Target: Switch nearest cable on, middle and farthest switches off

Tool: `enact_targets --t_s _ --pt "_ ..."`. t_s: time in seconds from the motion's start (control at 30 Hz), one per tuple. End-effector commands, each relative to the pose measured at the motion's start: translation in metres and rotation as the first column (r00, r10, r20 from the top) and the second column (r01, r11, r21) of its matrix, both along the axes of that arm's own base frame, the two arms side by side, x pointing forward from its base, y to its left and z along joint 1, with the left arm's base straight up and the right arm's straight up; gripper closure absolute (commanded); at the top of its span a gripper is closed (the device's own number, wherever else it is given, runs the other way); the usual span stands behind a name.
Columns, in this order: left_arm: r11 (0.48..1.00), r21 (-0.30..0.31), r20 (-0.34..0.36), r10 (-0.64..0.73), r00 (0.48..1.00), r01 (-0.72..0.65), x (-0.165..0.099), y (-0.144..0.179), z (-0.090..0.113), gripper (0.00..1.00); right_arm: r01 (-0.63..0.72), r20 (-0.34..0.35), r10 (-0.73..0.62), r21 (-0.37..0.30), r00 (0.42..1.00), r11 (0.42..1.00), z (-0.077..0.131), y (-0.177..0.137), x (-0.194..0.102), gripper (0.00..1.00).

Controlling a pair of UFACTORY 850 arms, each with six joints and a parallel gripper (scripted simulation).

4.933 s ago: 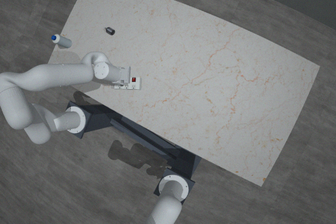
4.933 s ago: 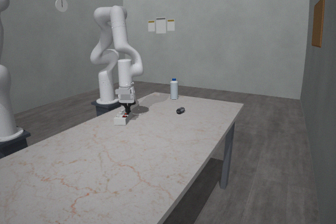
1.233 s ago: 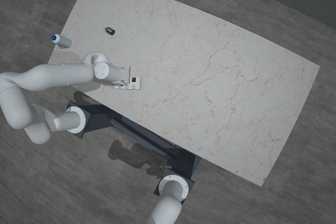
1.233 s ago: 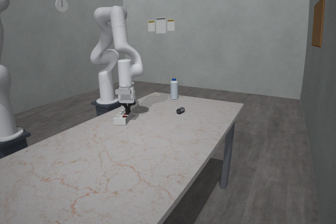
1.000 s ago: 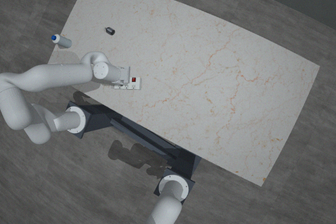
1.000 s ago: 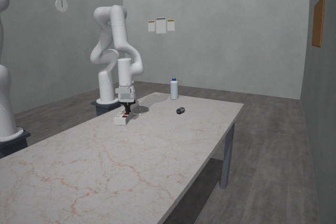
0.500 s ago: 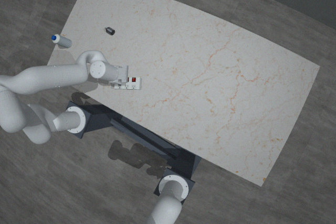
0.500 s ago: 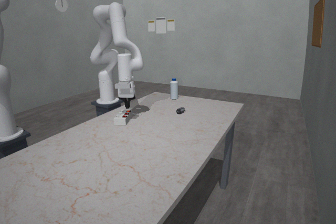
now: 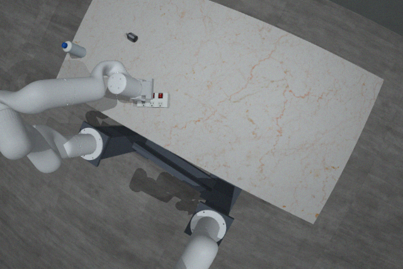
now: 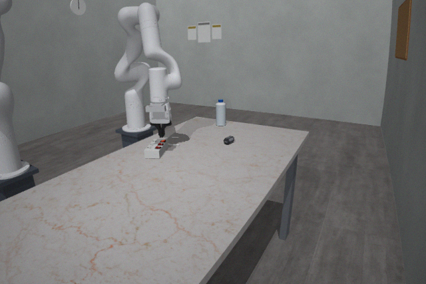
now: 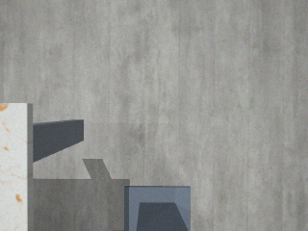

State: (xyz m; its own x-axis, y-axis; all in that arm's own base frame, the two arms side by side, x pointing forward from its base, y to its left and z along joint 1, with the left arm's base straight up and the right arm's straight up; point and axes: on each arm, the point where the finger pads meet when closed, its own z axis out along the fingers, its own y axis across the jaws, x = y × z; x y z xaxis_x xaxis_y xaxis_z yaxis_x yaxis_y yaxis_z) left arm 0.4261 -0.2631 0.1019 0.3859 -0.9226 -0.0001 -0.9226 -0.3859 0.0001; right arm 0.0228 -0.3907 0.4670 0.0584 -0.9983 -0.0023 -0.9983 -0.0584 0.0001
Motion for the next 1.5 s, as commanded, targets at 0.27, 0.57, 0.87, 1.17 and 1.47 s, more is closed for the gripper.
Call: enact_targets --t_s 0.27,0.57,0.87,1.17,1.47 --pt "1.0 -0.001 0.002 0.0 1.0 0.0 0.001 0.0 0.009 0.0 0.0 0.0 0.0 -0.002 1.0 1.0 0.001 0.0 0.0 0.0" --pt "1.0 -0.001 0.002 0.0 1.0 0.0 0.001 0.0 0.045 0.0 0.0 0.0 0.0 -0.002 1.0 1.0 0.001 0.0 0.0 0.0" --pt "1.0 -0.001 0.002 0.0 1.0 0.0 0.001 0.0 0.091 0.0 0.0 0.0 0.0 -0.002 1.0 1.0 0.001 0.0 0.0 0.0" --pt "1.0 -0.001 0.002 0.0 1.0 0.0 0.001 0.0 0.099 0.0 0.0 0.0 0.0 -0.002 1.0 1.0 0.001 0.0 0.0 0.0" --pt "1.0 -0.001 0.002 0.0 1.0 0.0 0.001 0.0 0.099 0.0 0.0 0.0 0.0 -0.002 1.0 1.0 0.001 0.0 0.0 0.0"
